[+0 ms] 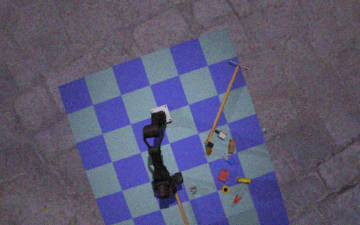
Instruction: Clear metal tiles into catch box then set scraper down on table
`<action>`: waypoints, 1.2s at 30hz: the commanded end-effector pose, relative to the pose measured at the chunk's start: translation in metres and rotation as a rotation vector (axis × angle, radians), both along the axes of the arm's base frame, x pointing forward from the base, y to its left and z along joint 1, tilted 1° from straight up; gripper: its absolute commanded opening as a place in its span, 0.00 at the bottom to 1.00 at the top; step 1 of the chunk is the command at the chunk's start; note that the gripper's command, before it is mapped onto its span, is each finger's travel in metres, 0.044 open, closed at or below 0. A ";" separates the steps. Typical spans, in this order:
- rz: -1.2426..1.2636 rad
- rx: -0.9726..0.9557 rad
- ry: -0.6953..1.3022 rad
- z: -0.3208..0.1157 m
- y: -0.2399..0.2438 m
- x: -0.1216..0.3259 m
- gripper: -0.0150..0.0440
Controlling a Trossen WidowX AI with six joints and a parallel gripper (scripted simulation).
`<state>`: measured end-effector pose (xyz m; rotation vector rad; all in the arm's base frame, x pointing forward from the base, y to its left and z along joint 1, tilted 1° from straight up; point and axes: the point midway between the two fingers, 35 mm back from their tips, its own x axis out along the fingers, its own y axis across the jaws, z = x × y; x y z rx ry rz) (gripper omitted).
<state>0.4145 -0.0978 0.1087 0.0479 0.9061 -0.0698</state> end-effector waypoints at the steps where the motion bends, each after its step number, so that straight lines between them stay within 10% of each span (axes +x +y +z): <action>1: 0.001 -0.005 -0.025 0.008 -0.001 -0.004 0.25; 36: 0.000 -0.005 -0.026 -0.001 0.008 -0.059 0.25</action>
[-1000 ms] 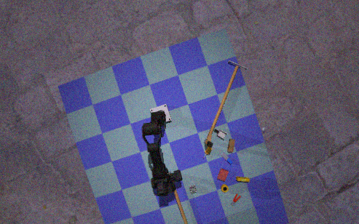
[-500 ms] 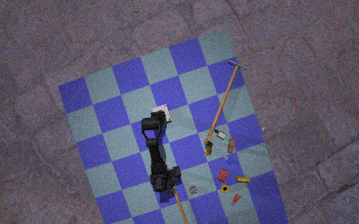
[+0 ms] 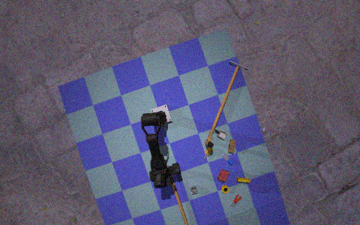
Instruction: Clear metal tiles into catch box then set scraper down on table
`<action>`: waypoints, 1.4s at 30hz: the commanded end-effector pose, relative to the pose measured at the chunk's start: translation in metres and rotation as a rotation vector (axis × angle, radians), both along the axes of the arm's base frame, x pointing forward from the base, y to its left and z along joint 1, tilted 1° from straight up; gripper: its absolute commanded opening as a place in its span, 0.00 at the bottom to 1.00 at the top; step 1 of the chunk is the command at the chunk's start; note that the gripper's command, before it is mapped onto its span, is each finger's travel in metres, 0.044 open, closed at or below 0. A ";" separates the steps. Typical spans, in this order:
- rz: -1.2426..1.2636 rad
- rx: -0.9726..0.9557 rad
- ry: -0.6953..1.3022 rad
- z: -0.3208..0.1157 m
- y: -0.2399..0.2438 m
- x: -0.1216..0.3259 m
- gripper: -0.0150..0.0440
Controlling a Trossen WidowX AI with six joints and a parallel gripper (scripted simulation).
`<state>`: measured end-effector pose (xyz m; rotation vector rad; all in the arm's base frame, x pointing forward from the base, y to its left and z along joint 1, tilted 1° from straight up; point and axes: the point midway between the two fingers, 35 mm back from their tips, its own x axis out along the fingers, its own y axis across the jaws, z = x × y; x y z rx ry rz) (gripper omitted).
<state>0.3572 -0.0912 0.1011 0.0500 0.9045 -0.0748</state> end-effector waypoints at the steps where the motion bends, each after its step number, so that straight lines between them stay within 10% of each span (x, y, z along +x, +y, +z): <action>1: 0.005 -0.005 -0.025 0.006 0.001 -0.004 0.25; 16: 0.005 -0.005 -0.025 -0.001 0.007 -0.026 0.25; 33: -0.001 0.000 -0.004 0.002 0.006 -0.029 1.00; 42: -0.001 0.000 -0.004 0.020 0.007 -0.042 1.00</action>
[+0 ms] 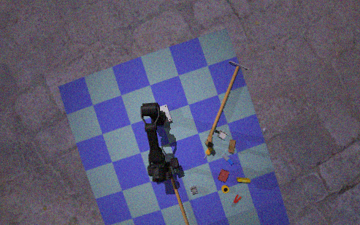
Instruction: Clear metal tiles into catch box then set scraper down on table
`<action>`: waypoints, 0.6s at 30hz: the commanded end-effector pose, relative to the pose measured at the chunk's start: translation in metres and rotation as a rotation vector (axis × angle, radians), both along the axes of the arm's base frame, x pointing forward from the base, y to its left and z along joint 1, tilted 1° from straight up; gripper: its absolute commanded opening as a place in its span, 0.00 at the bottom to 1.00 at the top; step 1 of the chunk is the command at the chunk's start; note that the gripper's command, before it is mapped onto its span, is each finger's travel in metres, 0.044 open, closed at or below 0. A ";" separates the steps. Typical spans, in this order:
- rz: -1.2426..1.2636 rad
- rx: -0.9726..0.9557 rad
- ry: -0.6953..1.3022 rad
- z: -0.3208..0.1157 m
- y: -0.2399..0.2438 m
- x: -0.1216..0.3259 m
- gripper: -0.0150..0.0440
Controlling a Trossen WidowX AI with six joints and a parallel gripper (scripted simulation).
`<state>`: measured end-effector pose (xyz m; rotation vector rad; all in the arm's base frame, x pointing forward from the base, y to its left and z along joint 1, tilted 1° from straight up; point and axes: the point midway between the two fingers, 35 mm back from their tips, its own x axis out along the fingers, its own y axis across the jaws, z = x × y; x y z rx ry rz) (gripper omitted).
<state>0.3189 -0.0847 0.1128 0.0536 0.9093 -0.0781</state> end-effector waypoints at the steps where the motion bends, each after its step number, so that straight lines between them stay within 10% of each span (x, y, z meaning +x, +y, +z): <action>1: 0.003 -0.002 -0.008 0.010 0.000 -0.005 1.00; 18: -0.005 0.010 -0.085 0.054 -0.002 -0.021 1.00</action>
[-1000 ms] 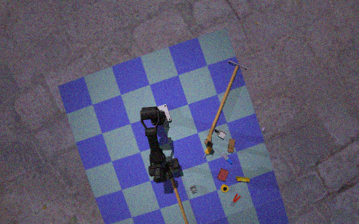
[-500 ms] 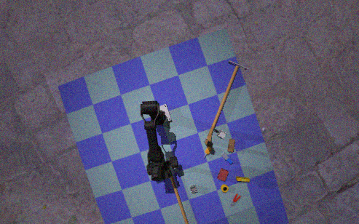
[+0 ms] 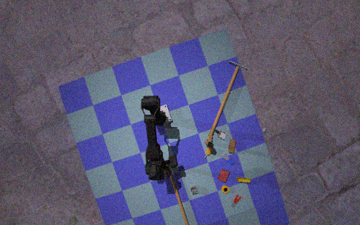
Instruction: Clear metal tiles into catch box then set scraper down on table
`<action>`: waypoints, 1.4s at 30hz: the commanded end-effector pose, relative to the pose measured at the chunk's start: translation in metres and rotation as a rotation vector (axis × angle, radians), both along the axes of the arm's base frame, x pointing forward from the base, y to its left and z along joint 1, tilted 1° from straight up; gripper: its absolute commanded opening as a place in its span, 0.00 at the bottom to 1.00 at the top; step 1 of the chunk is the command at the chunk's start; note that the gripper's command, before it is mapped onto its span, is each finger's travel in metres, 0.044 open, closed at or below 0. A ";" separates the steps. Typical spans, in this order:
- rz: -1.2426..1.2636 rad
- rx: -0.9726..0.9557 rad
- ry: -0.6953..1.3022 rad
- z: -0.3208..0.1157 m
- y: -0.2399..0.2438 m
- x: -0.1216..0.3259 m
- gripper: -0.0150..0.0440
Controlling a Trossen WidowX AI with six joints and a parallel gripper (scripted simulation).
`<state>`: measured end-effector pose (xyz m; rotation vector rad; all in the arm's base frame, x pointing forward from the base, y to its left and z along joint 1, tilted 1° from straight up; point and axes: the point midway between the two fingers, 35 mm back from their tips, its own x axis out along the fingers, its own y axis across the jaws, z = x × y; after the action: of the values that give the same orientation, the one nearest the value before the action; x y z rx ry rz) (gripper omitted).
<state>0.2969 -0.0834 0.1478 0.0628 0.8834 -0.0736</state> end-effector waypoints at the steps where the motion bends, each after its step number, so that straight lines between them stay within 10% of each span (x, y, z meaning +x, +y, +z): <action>1: -0.007 0.004 -0.081 0.027 -0.004 0.002 1.00; 31: 0.043 -0.050 -0.689 0.238 0.008 -0.057 1.00; 42: 0.051 -0.060 -0.714 0.248 0.011 -0.062 1.00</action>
<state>0.2356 -0.0729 0.3952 0.0032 0.1692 -0.0275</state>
